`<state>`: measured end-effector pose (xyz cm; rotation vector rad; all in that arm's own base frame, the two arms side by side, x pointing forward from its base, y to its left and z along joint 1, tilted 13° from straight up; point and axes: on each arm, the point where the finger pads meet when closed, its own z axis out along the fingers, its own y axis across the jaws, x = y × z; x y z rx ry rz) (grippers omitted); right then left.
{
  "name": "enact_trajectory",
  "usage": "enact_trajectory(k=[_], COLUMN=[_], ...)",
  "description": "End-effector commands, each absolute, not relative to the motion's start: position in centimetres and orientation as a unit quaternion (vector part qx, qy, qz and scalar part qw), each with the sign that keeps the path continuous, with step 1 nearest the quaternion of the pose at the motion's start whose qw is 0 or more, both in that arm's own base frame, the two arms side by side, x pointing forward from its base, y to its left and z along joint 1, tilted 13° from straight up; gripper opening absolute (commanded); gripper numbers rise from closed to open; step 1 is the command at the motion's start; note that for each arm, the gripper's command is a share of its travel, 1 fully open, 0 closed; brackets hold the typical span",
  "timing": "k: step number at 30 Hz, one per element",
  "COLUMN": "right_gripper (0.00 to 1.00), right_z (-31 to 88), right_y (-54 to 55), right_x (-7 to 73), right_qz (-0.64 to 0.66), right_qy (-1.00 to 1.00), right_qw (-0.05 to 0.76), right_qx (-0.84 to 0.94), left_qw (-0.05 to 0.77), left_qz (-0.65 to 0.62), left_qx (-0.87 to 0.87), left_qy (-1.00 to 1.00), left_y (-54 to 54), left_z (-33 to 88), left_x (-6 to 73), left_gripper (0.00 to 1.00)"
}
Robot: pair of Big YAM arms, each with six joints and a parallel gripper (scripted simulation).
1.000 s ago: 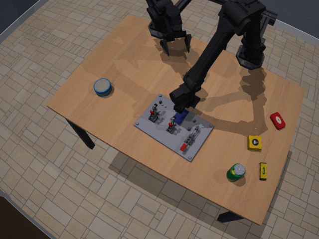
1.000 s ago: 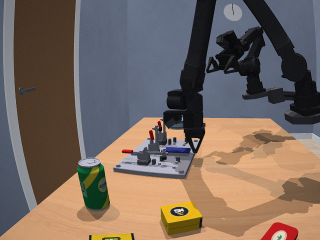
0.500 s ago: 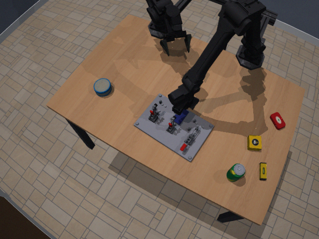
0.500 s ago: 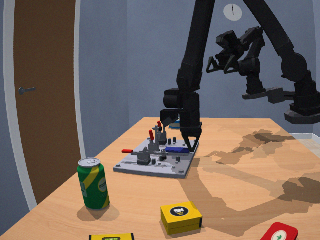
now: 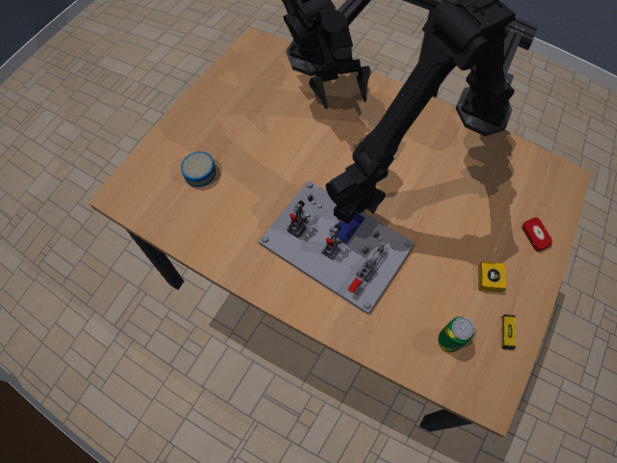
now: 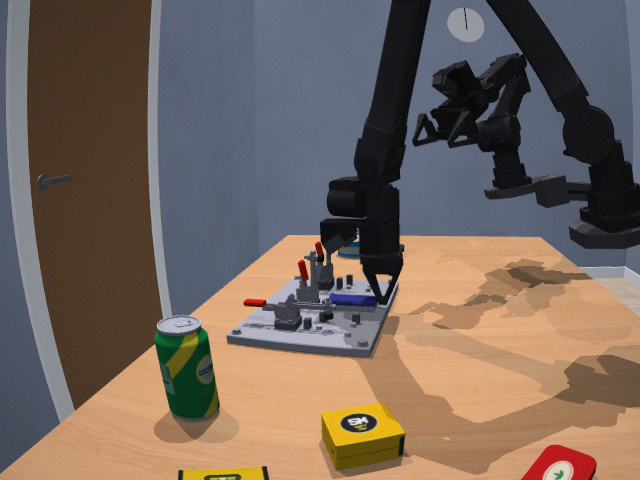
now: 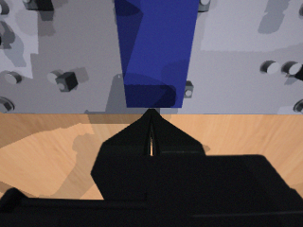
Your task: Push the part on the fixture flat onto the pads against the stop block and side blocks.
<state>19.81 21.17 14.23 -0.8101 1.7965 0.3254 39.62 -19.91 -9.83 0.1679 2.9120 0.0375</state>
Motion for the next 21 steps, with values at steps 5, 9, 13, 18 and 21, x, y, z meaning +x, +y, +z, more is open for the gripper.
enact_trajectory(k=[5,9,13,18,21], right_gripper=[1.00,1.00,1.00,1.00,1.00], right_z=[14.9,14.9,14.9,14.9,14.9], right_y=[21.3,21.3,21.3,21.3,21.3], right_x=[20.0,20.0,20.0,20.0,20.0], right_qz=[0.140,0.140,0.140,0.140,0.140], right_qy=[0.753,0.753,0.753,0.753,0.753], right_qw=[0.547,0.547,0.547,0.547,0.547], right_qx=[-0.338,-0.338,-0.338,-0.338,-0.338], left_qw=[0.124,0.121,0.113,0.110,0.106], left_qz=[0.007,0.009,0.013,0.014,0.017], left_qx=[0.057,0.055,0.058,0.058,0.058], left_qy=[0.991,0.991,0.992,0.992,0.992], left_y=[-20.9,-20.6,-20.3,-20.1,-19.8], left_z=[-9.8,-9.8,-9.6,-9.3,-9.1], left_x=[39.2,39.2,38.1,37.3,36.7], left_gripper=[0.00,0.00,0.00,0.00,0.00])
